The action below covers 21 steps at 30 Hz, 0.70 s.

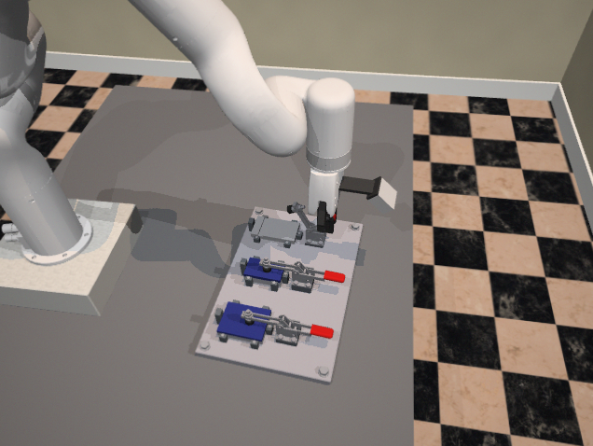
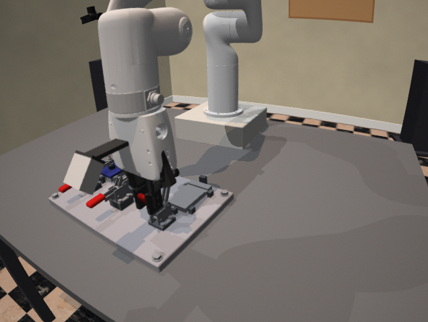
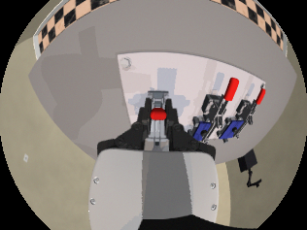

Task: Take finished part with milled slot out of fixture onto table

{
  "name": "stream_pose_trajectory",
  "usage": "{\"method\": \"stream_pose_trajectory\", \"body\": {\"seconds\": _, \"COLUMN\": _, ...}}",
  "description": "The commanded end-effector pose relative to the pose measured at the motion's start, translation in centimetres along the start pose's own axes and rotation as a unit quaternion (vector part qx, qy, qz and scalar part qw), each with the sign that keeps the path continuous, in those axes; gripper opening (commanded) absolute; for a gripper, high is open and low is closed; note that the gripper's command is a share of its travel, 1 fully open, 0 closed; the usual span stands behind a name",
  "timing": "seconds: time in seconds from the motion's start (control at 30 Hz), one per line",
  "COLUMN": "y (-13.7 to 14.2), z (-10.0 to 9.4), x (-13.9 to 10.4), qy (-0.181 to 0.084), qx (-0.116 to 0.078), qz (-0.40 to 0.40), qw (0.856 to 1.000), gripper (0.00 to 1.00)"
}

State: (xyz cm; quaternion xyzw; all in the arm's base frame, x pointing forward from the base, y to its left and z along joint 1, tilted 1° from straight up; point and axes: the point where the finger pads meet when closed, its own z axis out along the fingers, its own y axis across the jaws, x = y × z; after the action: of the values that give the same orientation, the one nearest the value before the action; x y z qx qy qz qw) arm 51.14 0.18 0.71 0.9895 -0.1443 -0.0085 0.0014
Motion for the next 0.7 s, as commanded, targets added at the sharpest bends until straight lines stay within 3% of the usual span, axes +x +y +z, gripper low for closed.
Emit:
{"method": "stream_pose_trajectory", "body": {"seconds": 0.0, "y": -0.08, "z": -0.11, "x": -0.29, "qy": 0.001, "qx": 0.000, "qz": -0.001, "qw": 1.000, "gripper": 0.00}}
{"method": "stream_pose_trajectory", "body": {"seconds": 0.67, "y": -0.08, "z": -0.14, "x": -1.05, "qy": 0.001, "qx": 0.000, "qz": -0.001, "qw": 1.000, "gripper": 0.00}}
